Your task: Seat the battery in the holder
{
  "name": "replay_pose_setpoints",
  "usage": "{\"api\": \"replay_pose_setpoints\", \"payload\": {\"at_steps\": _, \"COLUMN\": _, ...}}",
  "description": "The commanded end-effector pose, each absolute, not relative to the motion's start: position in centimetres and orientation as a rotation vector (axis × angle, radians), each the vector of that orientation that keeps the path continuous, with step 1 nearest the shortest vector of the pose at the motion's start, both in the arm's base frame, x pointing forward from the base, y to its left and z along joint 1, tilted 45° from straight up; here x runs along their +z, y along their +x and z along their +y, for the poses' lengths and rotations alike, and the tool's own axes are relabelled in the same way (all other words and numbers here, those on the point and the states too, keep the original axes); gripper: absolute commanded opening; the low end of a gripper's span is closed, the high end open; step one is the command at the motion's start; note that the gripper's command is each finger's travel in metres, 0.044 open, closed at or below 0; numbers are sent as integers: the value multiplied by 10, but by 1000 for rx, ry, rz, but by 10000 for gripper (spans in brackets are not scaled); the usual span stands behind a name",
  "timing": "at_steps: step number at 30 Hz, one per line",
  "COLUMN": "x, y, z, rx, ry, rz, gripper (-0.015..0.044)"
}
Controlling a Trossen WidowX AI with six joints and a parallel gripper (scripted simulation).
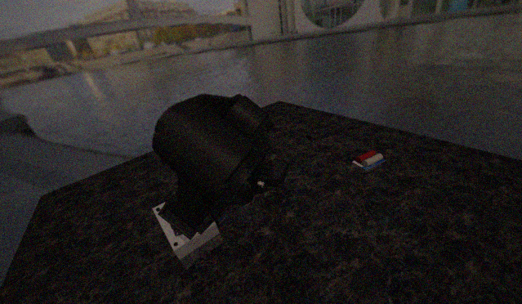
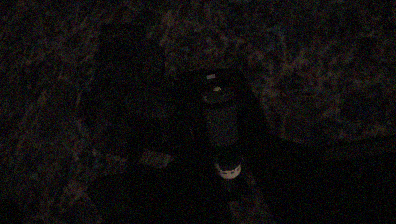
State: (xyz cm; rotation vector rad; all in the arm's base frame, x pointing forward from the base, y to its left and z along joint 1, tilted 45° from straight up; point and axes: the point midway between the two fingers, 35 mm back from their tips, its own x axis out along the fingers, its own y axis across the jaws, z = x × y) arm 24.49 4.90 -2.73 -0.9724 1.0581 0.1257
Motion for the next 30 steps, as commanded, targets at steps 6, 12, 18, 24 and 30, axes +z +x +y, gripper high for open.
{"api": "replay_pose_setpoints", "payload": {"at_steps": 6, "x": -27, "y": 237, "z": 44, "rx": 133, "ry": -980, "rz": 1073, "gripper": 74}}
{"api": "replay_pose_setpoints", "payload": {"at_steps": 12, "x": -28, "y": 237, "z": 45, "rx": 126, "ry": -980, "rz": 1093, "gripper": 74}}
{"api": "replay_pose_setpoints", "payload": {"at_steps": 18, "x": -29, "y": 239, "z": 45, "rx": 113, "ry": -978, "rz": 1127, "gripper": 74}}
{"api": "replay_pose_setpoints", "payload": {"at_steps": 24, "x": -31, "y": 240, "z": 45, "rx": 99, "ry": -977, "rz": 1160, "gripper": 74}}
{"api": "replay_pose_setpoints", "payload": {"at_steps": 30, "x": -32, "y": 242, "z": 45, "rx": 86, "ry": -976, "rz": 1193, "gripper": 74}}
